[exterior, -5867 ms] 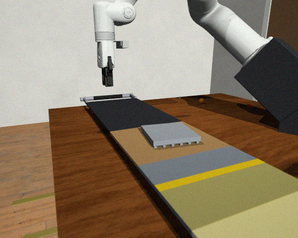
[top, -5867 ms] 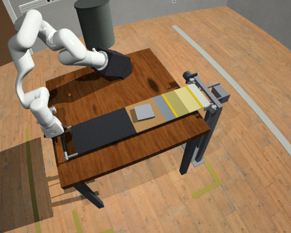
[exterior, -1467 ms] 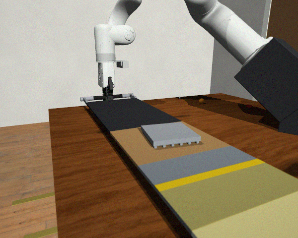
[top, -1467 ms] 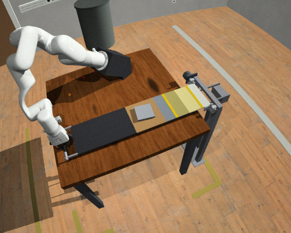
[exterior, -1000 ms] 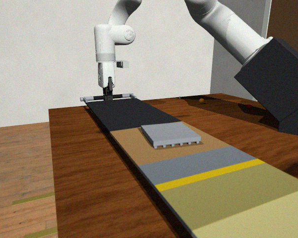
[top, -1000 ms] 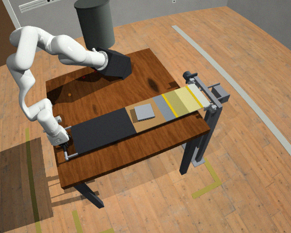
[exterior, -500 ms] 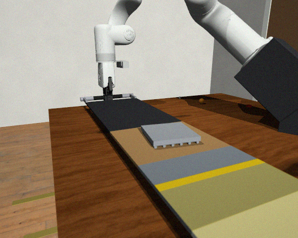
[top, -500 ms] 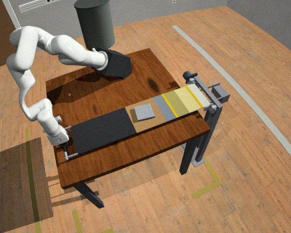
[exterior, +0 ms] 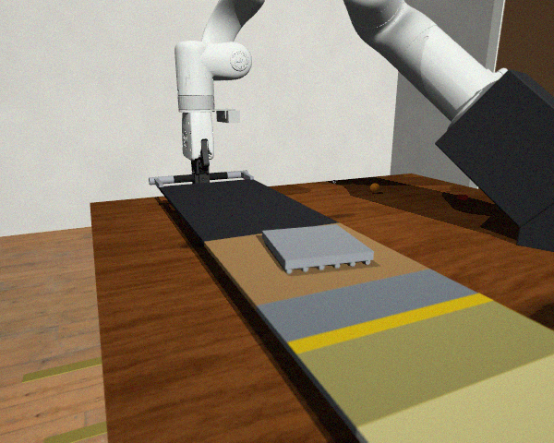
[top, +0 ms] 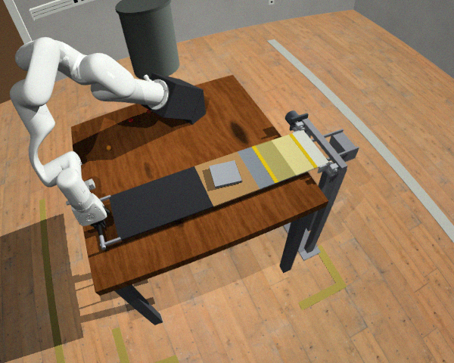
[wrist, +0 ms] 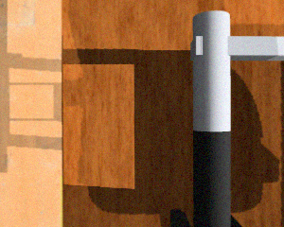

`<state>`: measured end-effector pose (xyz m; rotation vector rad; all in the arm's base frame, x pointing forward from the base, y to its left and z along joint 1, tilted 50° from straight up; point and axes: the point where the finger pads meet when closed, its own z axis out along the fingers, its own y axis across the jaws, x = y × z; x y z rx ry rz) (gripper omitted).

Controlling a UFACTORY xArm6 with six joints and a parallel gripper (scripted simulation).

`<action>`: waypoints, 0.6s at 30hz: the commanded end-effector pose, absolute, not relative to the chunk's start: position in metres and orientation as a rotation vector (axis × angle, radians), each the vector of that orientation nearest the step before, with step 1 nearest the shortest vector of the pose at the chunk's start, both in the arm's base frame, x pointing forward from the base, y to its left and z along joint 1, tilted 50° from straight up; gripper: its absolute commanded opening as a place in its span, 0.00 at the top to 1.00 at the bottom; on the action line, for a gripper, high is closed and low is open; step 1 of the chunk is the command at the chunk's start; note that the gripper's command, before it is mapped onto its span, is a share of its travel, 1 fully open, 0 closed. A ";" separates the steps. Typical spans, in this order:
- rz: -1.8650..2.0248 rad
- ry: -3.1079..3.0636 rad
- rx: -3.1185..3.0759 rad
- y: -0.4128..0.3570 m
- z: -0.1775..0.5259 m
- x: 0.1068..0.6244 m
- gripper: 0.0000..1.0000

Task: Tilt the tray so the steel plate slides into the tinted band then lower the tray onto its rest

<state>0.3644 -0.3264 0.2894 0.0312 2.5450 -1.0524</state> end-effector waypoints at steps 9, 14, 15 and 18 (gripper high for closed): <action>-1.053 2.541 0.030 -0.281 0.329 0.344 1.00; -1.053 2.541 0.030 -0.270 0.338 0.339 1.00; -1.053 2.541 0.030 -0.266 0.341 0.337 1.00; -1.053 2.541 0.030 -0.254 0.350 0.332 1.00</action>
